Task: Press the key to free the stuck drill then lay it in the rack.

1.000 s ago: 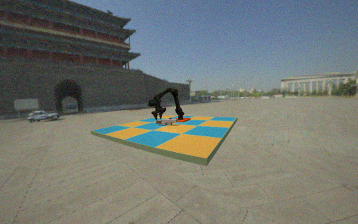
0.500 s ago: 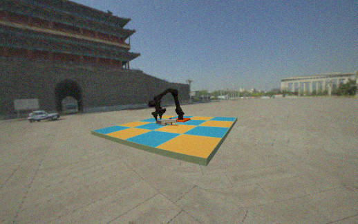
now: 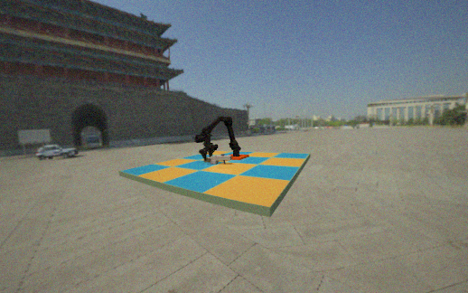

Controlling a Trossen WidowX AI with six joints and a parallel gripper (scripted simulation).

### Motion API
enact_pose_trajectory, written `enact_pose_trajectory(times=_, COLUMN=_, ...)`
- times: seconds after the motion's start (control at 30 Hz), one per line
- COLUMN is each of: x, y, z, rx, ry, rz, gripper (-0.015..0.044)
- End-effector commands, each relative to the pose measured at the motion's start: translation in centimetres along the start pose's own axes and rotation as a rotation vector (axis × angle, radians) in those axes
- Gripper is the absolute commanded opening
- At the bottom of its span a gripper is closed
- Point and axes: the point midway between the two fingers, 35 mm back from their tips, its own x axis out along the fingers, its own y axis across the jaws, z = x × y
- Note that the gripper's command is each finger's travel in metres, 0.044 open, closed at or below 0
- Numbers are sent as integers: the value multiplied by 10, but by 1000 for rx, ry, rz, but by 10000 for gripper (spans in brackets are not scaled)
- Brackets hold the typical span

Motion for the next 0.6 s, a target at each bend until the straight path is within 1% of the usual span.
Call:
enact_pose_trajectory(times=0.0, x=8, y=1, z=3, rx=3, ry=-5, rz=2, gripper=440)
enact_pose_trajectory(times=0.37, x=21, y=2, z=7, rx=3, ry=-5, rz=3, gripper=440)
enact_pose_trajectory(times=0.57, x=18, y=1, z=6, rx=0, ry=-2, rz=2, gripper=282)
